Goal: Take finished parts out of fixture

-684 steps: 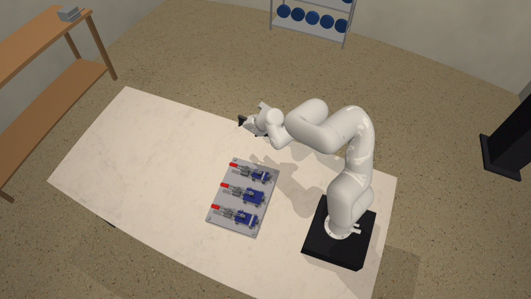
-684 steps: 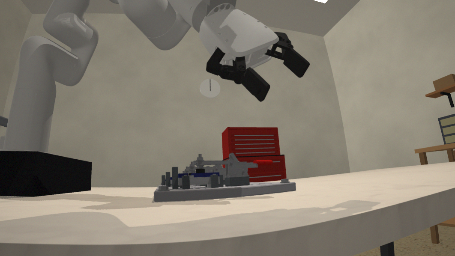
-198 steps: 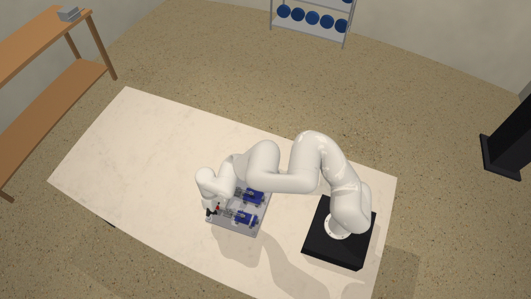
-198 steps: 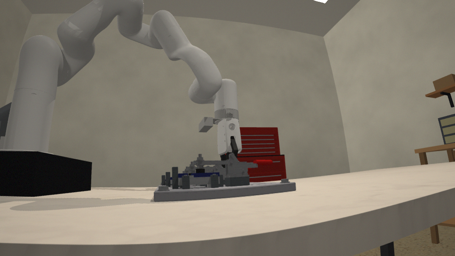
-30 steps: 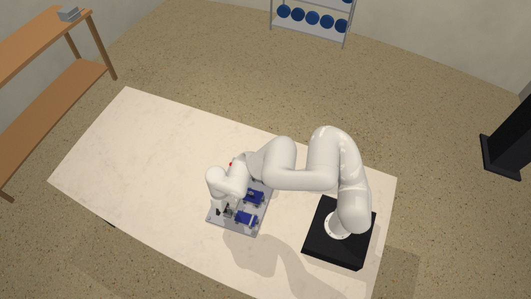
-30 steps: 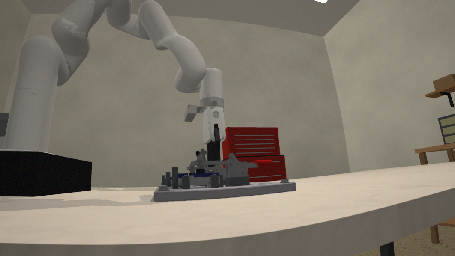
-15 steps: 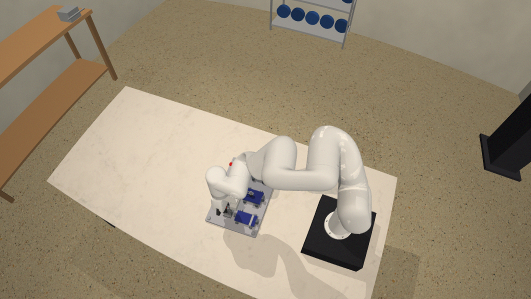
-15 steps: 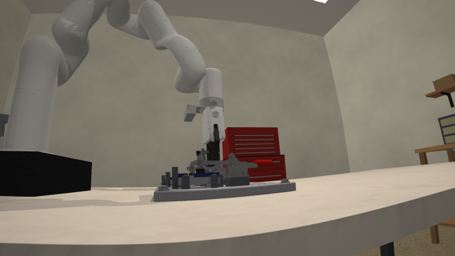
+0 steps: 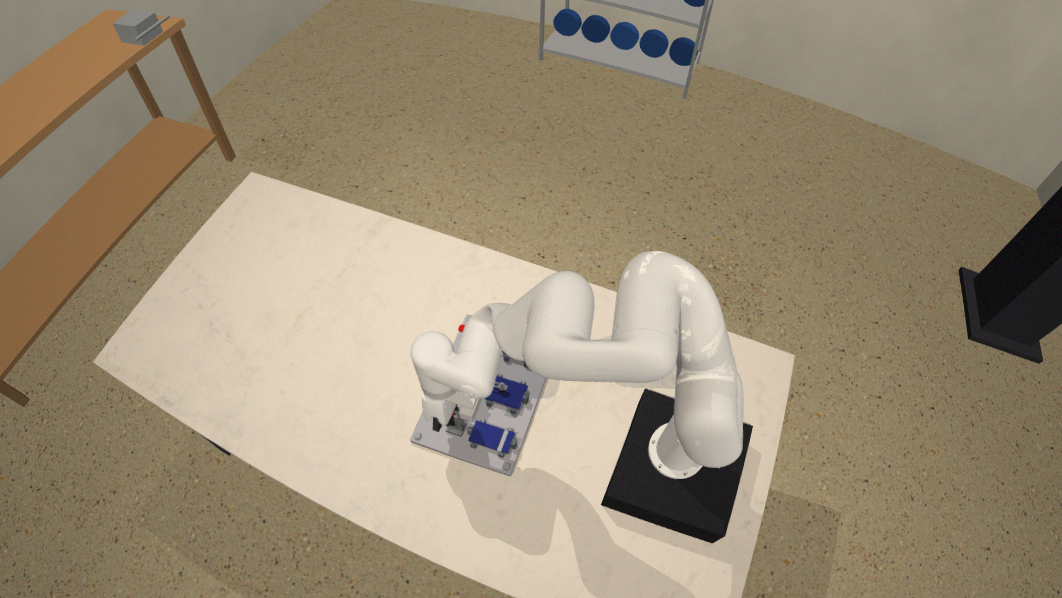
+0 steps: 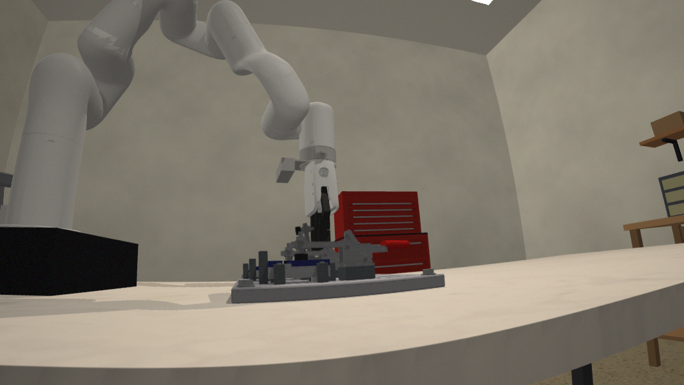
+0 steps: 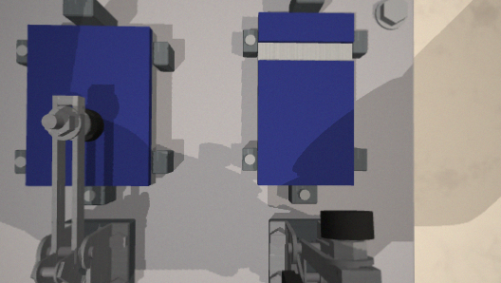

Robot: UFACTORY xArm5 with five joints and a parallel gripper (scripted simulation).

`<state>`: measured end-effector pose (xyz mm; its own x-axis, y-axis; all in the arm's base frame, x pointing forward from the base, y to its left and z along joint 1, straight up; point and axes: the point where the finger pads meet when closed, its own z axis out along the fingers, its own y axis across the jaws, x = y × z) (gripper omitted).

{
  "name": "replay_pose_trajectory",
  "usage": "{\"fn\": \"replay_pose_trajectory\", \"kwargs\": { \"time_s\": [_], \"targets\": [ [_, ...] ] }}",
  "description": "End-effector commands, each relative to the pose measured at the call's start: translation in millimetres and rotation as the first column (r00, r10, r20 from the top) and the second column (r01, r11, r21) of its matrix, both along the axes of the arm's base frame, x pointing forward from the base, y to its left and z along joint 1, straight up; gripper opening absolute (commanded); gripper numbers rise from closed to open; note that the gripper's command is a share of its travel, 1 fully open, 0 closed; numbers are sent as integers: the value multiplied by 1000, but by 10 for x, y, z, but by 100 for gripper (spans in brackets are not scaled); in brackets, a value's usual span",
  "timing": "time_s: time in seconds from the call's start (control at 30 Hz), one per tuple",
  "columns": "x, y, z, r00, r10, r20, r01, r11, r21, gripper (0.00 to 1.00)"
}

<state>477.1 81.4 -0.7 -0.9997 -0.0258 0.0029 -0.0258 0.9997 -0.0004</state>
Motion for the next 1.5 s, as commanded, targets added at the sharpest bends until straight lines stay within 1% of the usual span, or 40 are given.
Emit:
{"fn": "replay_pose_trajectory", "kwargs": {
  "time_s": [0.0,0.63,1.2,1.23,1.47],
  "targets": [
    [-1,0,0,1000,0,0,0,1000,0,0],
    [-43,-1,-2,1000,0,0,0,1000,0,0],
    [-38,0,4,1000,0,1,0,1000,0,0],
    [-43,-1,-3,1000,0,0,0,1000,0,48],
    [-35,2,4,1000,0,2,0,1000,0,48]
  ]
}}
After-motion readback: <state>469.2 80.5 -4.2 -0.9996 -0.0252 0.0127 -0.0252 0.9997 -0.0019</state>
